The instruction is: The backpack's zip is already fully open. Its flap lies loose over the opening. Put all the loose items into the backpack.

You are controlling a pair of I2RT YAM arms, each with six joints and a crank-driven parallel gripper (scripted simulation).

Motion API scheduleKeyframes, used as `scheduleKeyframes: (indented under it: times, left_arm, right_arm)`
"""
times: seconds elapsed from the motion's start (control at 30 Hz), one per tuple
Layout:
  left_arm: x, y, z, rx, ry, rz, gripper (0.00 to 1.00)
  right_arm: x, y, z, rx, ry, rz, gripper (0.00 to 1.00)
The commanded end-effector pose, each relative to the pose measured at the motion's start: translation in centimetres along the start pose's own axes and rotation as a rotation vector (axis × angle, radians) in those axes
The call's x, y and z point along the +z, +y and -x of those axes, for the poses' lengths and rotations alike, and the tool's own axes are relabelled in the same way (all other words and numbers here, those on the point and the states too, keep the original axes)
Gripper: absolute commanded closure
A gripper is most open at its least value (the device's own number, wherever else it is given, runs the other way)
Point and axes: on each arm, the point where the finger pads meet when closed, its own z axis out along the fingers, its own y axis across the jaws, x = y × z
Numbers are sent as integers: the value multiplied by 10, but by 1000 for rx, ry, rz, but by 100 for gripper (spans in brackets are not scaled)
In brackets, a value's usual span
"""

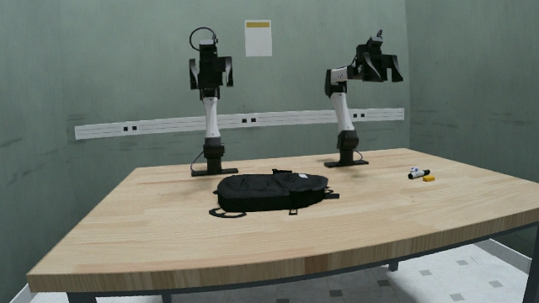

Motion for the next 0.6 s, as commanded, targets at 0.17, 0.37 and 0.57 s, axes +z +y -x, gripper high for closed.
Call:
scheduleKeyframes:
  times: [0.17,0.37,0.57]
  left_arm:
    - [-1,0,8,-1,-21,0,0]
    - [-1,0,8,-1,-21,0,0]
    - [-1,0,8,-1,-21,0,10]
  right_arm:
    - [-1,0,5,-2,-14,2,0]
    - [-1,0,5,-2,-14,2,0]
    - [-1,0,5,-2,-14,2,10]
